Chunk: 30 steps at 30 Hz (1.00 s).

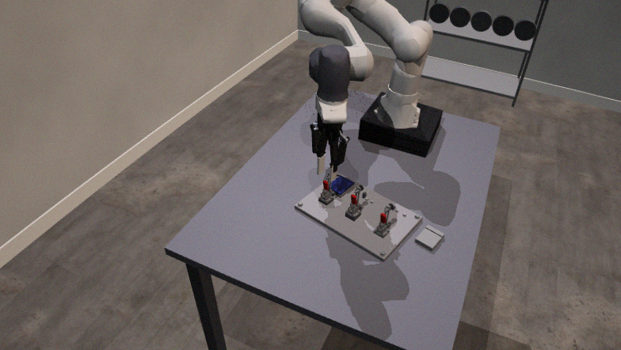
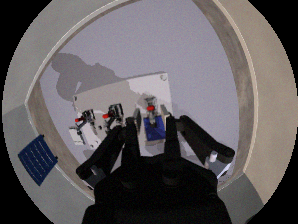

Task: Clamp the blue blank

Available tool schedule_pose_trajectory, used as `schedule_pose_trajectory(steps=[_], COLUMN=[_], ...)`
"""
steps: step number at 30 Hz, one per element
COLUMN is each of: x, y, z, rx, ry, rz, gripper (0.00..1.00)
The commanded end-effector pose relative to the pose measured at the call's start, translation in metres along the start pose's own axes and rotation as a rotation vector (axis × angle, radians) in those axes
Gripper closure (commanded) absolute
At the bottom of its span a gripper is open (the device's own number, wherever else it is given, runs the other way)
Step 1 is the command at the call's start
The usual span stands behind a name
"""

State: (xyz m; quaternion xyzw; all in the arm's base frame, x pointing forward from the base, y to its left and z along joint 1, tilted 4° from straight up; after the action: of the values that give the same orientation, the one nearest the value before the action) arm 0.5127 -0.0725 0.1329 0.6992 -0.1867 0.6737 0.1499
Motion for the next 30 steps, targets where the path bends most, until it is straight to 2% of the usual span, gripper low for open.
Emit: schedule_pose_trajectory(steps=[1,18,30], x=[-0.002,-0.026,-0.027], y=[0.0,0.001,0.001], z=[0.0,0.0,0.0], rx=[0.016,0.016,0.016], ry=[-0.006,-0.006,-0.006], rz=[-0.002,-0.002,-0.002], gripper=[0.72,0.72,0.72])
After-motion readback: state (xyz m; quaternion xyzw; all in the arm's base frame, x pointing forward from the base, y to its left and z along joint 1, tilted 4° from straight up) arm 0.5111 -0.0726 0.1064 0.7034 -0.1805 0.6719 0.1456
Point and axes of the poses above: the point where the finger pads meet when closed, its own x axis back along the fingers, its own y axis across the jaws, z = x × y, the point moved 8 cm from there along x, back along the fingers, and after that the axes turned 14 degrees about -x, right-handed, at the moved point
